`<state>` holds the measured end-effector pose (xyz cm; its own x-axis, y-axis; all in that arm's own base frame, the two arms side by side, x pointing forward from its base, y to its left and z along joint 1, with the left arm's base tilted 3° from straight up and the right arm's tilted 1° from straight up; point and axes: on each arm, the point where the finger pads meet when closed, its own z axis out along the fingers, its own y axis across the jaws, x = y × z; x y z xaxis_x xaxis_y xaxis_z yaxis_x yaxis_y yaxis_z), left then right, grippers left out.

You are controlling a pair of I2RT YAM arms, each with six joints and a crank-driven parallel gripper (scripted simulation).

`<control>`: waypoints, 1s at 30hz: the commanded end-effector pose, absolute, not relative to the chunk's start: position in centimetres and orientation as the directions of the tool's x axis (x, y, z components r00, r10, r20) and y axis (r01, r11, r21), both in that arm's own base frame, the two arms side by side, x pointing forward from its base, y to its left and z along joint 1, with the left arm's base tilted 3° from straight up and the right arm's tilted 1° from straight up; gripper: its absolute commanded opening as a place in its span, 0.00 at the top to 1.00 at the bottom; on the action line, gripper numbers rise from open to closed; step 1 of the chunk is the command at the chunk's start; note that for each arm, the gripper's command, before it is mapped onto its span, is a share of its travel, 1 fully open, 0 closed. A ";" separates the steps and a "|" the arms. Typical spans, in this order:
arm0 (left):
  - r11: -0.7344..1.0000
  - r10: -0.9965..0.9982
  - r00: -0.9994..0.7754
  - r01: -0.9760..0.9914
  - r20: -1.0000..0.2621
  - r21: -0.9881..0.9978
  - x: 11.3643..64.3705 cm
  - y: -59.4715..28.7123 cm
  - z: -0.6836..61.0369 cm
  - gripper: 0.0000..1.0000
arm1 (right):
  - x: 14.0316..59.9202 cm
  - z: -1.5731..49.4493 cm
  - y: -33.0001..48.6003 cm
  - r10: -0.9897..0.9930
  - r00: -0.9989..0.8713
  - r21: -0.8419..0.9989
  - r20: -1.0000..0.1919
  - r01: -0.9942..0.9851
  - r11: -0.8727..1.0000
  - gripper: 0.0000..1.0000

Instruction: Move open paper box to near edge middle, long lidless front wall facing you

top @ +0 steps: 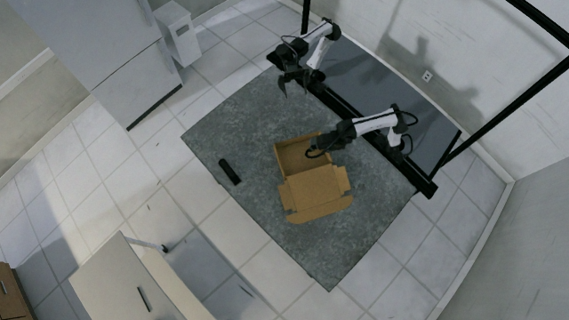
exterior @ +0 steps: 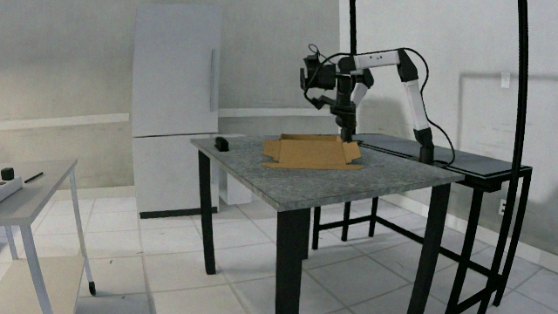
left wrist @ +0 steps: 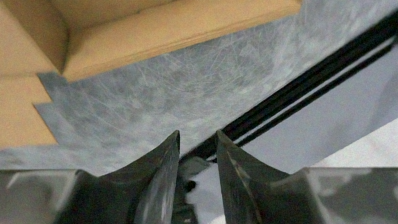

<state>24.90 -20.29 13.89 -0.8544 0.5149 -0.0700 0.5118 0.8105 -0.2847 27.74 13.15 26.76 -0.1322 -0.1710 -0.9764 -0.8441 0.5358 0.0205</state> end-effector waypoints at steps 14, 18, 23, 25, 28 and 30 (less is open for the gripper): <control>0.965 -0.222 -0.974 -0.226 0.048 -0.131 25.1 -22.6 14.8 0.70 | 25.0 29.8 15.2 -0.183 -0.070 -0.017 -0.981 -0.900 0.436 0.00; 0.895 -0.435 -0.899 -0.437 0.046 -0.086 25.6 -23.1 14.5 0.70 | 24.2 30.3 15.7 -0.184 -0.065 -0.017 -0.981 -0.912 0.409 0.00; 0.777 -0.627 -0.779 -0.627 0.027 -0.054 26.3 -23.5 14.2 0.70 | 23.2 30.8 16.3 -0.186 -0.060 -0.015 -0.981 -0.926 0.378 0.00; 0.718 -0.695 -0.719 -0.695 0.019 -0.030 26.4 -23.5 13.8 0.70 | 22.8 31.0 16.5 -0.186 -0.058 -0.014 -0.981 -0.931 0.364 0.00; 0.619 -0.785 -0.620 -0.785 -0.002 -0.027 27.1 -23.8 13.7 0.70 | 22.1 31.3 16.9 -0.187 -0.057 -0.010 -0.981 -0.940 0.341 0.00; 0.619 -0.785 -0.620 -0.785 -0.002 -0.027 27.1 -23.8 13.7 0.70 | 22.1 31.3 16.9 -0.187 -0.057 -0.010 -0.981 -0.940 0.341 0.00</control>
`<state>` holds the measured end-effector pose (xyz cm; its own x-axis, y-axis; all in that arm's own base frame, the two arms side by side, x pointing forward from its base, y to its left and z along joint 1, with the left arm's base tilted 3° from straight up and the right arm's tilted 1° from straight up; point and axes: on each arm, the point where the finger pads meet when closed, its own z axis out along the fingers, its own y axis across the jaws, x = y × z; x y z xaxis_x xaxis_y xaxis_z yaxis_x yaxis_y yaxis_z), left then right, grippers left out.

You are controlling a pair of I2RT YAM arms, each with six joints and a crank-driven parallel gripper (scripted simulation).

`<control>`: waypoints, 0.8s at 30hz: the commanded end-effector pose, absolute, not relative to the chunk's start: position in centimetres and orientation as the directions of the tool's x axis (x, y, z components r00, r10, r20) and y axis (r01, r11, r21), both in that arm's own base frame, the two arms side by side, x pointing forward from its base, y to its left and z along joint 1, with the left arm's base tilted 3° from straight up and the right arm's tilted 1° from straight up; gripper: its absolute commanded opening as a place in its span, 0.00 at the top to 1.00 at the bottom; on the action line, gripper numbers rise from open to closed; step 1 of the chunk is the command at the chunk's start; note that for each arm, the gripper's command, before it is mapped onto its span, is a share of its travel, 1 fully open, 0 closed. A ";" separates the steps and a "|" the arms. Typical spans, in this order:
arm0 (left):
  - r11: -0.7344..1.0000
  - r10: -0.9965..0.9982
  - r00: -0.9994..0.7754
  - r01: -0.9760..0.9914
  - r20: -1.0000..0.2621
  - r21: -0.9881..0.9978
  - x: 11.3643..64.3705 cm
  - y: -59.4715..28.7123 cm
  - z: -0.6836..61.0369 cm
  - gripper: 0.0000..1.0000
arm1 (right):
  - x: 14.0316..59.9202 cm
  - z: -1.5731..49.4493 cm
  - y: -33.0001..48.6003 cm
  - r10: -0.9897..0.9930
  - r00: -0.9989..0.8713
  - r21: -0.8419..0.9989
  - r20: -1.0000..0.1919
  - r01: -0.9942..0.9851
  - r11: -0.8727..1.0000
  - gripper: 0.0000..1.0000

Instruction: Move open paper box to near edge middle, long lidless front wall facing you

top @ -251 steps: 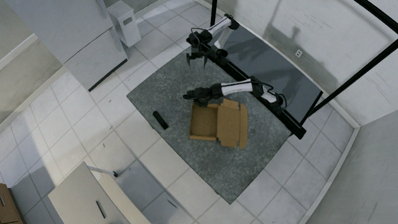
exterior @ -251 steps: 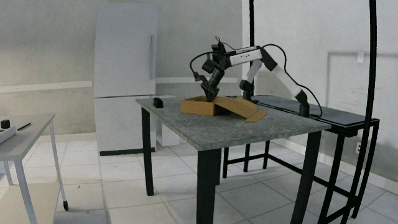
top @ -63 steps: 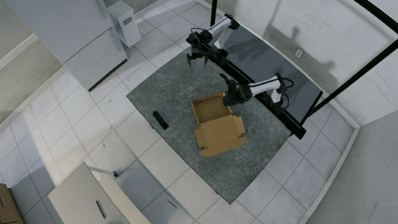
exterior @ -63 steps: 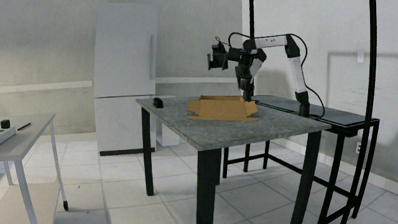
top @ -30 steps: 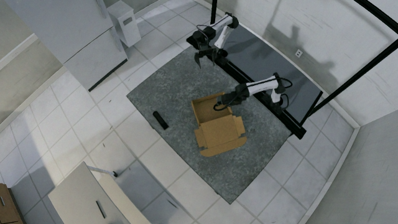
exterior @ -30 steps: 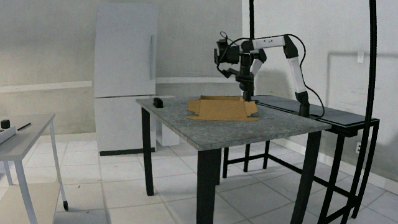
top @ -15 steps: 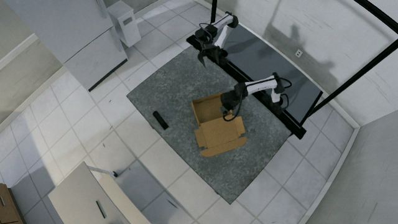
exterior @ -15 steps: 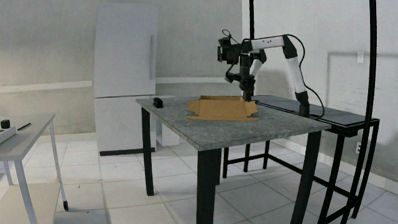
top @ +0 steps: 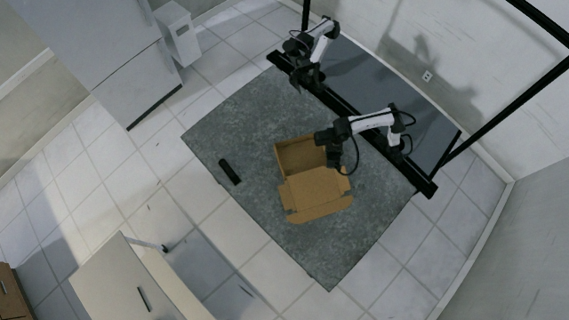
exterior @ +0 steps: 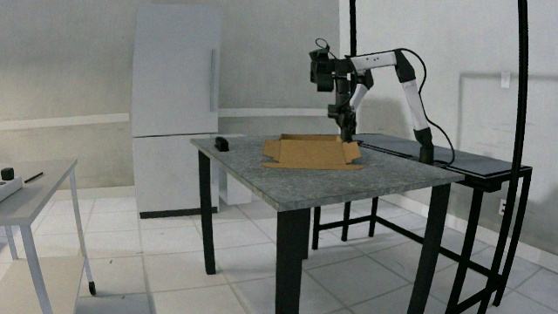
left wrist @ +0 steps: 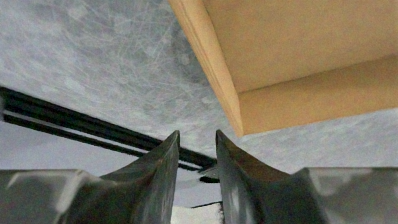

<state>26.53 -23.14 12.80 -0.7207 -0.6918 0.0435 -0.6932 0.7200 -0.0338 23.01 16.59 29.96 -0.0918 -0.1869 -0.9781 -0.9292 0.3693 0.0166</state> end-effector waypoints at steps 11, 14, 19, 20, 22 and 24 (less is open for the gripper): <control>0.427 -0.904 -0.425 -0.902 -0.035 -0.059 28.5 -24.3 13.6 0.70 | 21.9 29.7 17.0 -0.185 -0.111 0.038 -0.976 -0.933 0.357 0.00; 0.441 -0.897 -0.440 -0.897 -0.029 -0.037 28.1 -24.3 12.9 0.70 | 22.1 29.5 17.0 -0.182 -0.112 0.039 -0.977 -0.930 0.364 0.00; 0.442 -0.897 -0.442 -0.895 -0.027 -0.051 28.3 -24.4 12.6 0.70 | 22.1 29.3 17.0 -0.178 -0.120 0.047 -0.977 -0.928 0.371 0.00; 0.441 -0.898 -0.440 -0.897 -0.028 -0.044 28.2 -24.2 12.3 0.70 | 22.1 29.0 17.0 -0.178 -0.128 0.054 -0.976 -0.926 0.374 0.00; 0.439 -0.899 -0.438 -0.898 -0.028 -0.044 28.3 -24.1 12.0 0.70 | 22.2 28.7 17.0 -0.176 -0.136 0.061 -0.975 -0.924 0.378 0.00; 0.439 -0.899 -0.438 -0.898 -0.028 -0.044 28.3 -24.1 11.7 0.70 | 22.3 28.5 16.8 -0.173 -0.145 0.068 -0.974 -0.920 0.387 0.00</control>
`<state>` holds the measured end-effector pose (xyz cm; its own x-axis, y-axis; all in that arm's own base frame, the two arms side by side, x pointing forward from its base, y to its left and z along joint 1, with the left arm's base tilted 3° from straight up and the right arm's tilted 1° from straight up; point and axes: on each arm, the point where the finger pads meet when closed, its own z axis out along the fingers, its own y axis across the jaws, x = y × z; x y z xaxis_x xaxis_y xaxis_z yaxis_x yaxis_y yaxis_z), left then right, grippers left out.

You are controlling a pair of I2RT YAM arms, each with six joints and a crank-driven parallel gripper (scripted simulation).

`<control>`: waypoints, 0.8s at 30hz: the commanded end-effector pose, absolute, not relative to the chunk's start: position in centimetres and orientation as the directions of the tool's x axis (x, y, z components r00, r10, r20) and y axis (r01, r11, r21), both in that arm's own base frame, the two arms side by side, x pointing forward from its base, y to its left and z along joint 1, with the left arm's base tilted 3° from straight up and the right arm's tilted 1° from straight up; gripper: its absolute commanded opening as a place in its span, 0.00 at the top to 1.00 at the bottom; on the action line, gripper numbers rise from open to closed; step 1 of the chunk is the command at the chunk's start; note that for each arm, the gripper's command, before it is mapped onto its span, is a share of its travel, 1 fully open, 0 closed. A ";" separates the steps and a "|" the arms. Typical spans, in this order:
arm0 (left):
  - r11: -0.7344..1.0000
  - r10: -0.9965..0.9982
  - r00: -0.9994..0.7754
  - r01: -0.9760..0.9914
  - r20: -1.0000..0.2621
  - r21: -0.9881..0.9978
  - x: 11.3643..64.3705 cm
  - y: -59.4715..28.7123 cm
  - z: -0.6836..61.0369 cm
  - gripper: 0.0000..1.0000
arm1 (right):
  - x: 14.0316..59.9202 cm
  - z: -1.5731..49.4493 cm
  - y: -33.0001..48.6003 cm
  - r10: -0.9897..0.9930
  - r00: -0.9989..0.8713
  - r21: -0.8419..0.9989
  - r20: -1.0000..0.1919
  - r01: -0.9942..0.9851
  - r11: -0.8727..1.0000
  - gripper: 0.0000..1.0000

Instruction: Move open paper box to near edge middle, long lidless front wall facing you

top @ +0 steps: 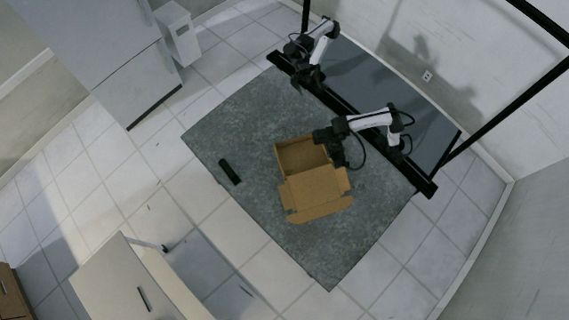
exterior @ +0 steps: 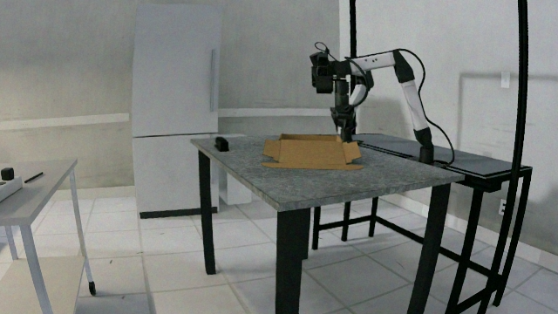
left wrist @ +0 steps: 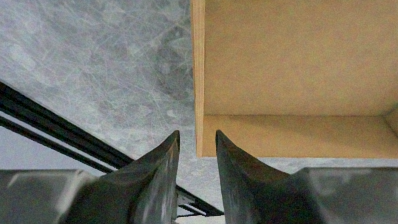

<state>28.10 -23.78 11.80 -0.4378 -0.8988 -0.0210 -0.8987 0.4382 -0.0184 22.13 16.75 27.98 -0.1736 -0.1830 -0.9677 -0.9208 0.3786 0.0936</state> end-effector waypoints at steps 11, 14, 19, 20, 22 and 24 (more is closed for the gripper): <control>0.439 -0.899 -0.437 -0.898 -0.036 -0.042 28.5 -24.2 10.0 0.70 | 22.5 27.7 16.7 -0.164 -0.172 0.091 -0.971 -0.907 0.411 0.00; 0.438 -0.899 -0.437 -0.898 -0.035 -0.046 28.5 -24.2 9.8 0.70 | 22.5 27.1 16.7 -0.162 -0.189 0.106 -0.969 -0.902 0.418 0.00; 0.438 -0.899 -0.437 -0.898 -0.035 -0.046 28.6 -24.2 9.0 0.70 | 22.6 26.7 16.6 -0.157 -0.204 0.119 -0.966 -0.895 0.430 0.00; 0.438 -0.899 -0.437 -0.898 -0.035 -0.046 28.6 -24.2 8.9 0.70 | 22.7 26.6 16.6 -0.157 -0.207 0.121 -0.966 -0.894 0.432 0.00; 0.438 -0.899 -0.437 -0.898 -0.035 -0.044 28.6 -24.2 8.5 0.70 | 22.7 26.3 16.5 -0.155 -0.214 0.127 -0.965 -0.891 0.437 0.00; 0.439 -0.898 -0.437 -0.898 -0.036 -0.036 28.6 -24.1 7.9 0.70 | 22.7 26.1 16.5 -0.153 -0.221 0.133 -0.963 -0.887 0.442 0.00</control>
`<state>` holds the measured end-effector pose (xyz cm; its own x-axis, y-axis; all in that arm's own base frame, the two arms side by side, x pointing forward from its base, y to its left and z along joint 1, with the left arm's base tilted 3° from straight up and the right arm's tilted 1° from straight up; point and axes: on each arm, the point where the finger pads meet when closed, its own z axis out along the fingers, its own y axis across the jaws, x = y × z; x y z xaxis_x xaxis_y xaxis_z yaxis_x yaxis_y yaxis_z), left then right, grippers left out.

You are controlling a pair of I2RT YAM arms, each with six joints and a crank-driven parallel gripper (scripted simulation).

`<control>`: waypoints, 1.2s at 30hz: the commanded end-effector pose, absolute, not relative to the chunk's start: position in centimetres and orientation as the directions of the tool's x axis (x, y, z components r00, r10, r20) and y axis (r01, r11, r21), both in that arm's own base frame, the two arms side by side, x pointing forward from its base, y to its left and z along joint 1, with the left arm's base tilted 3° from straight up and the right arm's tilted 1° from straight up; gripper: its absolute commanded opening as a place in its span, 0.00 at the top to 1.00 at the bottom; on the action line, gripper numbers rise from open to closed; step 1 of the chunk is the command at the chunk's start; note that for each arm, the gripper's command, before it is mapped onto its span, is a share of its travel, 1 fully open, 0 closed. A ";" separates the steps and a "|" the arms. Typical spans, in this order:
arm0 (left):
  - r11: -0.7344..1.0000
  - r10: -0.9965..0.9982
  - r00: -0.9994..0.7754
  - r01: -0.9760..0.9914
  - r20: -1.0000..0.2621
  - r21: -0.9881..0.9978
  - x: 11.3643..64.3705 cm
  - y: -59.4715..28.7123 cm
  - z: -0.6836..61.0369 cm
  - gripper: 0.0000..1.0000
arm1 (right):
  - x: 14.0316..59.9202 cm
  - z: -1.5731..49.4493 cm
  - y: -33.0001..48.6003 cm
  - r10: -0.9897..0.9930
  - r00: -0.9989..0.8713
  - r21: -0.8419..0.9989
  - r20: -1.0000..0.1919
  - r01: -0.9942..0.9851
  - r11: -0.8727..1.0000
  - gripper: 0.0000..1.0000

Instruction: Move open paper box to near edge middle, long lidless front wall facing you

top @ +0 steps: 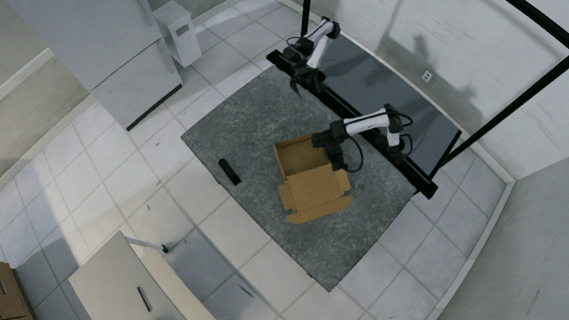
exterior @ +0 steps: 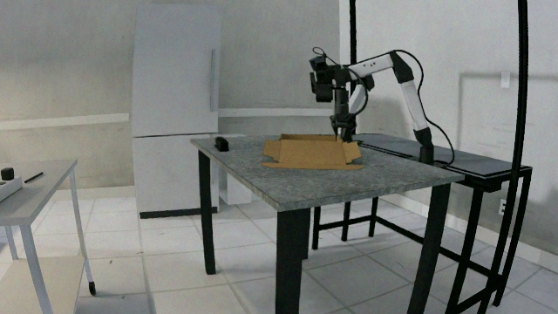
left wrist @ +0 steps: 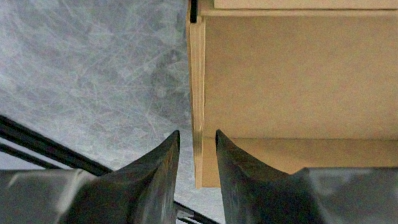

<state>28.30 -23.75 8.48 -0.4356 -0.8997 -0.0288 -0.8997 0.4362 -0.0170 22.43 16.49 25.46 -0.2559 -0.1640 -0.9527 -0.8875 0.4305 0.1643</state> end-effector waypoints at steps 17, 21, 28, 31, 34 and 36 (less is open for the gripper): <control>0.438 -0.899 -0.437 -0.898 -0.035 -0.046 28.7 -24.1 6.3 0.89 | 23.0 24.7 16.2 -0.129 -0.269 0.178 -0.954 -0.861 0.477 0.00; 0.438 -0.899 -0.437 -0.897 -0.030 -0.065 28.7 -24.1 7.0 0.95 | 23.1 24.8 16.2 -0.123 -0.269 0.180 -0.955 -0.859 0.479 0.00; 0.463 -0.886 -0.462 -0.884 -0.033 -0.063 28.5 -24.0 7.0 1.00 | 23.0 24.1 16.4 -0.107 -0.296 0.210 -0.949 -0.850 0.483 0.00; 0.486 -0.874 -0.485 -0.872 -0.034 -0.063 28.4 -23.9 7.0 1.00 | 23.0 23.9 16.8 -0.103 -0.307 0.224 -0.946 -0.851 0.476 0.00; 0.509 -0.861 -0.507 -0.859 -0.037 -0.062 28.3 -23.7 7.0 1.00 | 23.0 23.9 17.1 -0.098 -0.312 0.232 -0.945 -0.850 0.473 0.00; 0.516 -0.857 -0.515 -0.854 -0.038 -0.061 28.2 -23.7 7.0 1.00 | 23.0 23.9 17.1 -0.097 -0.315 0.235 -0.944 -0.850 0.472 0.00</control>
